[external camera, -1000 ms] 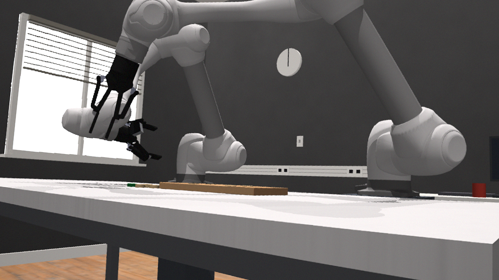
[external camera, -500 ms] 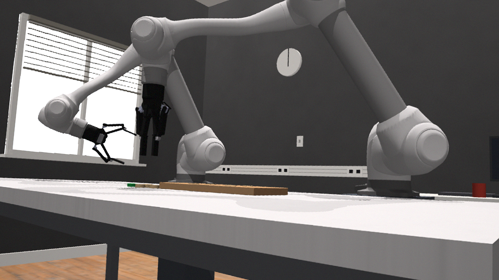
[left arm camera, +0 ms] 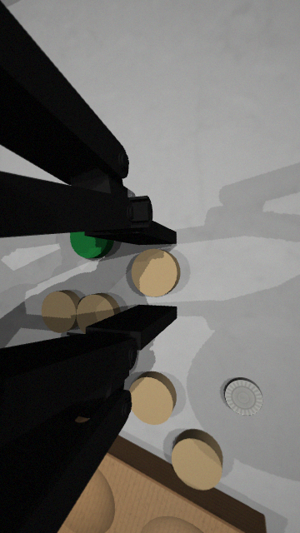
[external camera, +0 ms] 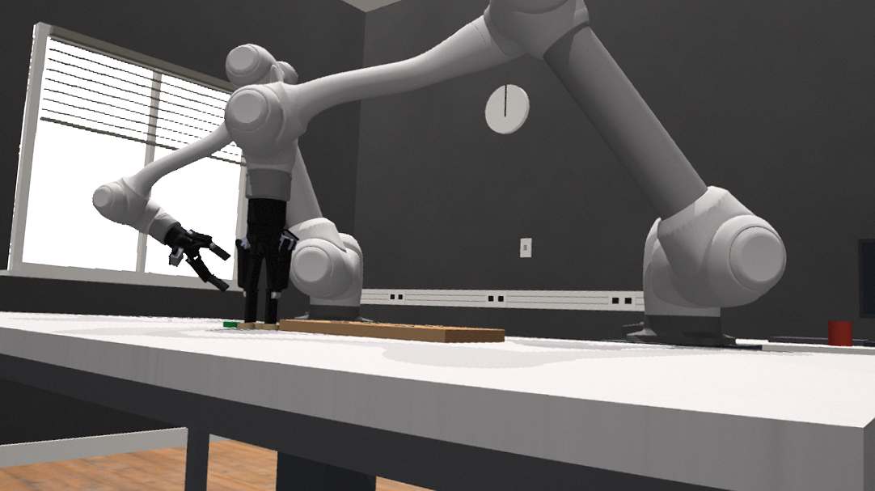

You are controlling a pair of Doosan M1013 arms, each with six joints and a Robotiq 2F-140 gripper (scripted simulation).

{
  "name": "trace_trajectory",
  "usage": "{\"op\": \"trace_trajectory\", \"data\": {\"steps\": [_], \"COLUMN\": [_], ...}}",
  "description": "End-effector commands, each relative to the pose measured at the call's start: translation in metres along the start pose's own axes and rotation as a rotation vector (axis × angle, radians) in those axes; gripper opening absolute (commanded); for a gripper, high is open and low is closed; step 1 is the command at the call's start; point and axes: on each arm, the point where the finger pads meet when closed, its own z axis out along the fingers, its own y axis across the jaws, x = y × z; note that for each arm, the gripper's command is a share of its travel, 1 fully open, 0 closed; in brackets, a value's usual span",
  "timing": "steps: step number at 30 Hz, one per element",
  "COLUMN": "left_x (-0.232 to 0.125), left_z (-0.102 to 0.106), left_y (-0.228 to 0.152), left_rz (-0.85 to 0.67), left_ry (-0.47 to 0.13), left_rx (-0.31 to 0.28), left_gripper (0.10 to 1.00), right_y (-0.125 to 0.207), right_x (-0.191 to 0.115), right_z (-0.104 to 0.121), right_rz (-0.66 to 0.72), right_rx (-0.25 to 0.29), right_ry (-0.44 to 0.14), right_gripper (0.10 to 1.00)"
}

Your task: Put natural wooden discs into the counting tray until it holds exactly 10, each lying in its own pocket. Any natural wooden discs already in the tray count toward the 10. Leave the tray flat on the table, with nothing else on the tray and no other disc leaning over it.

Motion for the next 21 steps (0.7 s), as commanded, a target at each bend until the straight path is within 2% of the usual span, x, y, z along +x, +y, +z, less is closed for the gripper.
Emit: {"op": "trace_trajectory", "data": {"steps": [1, 6, 11, 21], "left_x": [-0.001, -0.001, -0.001, -0.001], "left_z": [-0.002, -0.002, -0.002, -0.002], "left_y": [-0.002, -0.001, -0.001, -0.001], "left_rz": [0.002, 0.002, 0.002, 0.002], "left_ry": [-0.004, -0.003, -0.003, -0.003], "left_rx": [0.008, 0.007, 0.007, 0.007], "left_gripper": [0.351, 0.351, 0.351, 0.351], "right_y": [0.037, 0.086, 0.121, 0.152], "right_x": [-0.026, -0.066, -0.1, -0.135], "right_z": [-0.004, 0.001, 0.012, 0.029], "right_rz": [0.181, 0.463, 0.689, 0.921], "right_rx": [0.023, 0.098, 0.171, 0.258], "right_ry": [0.095, 0.214, 0.296, 0.368], "right_gripper": [1.0, 1.0, 1.0, 1.0]}}
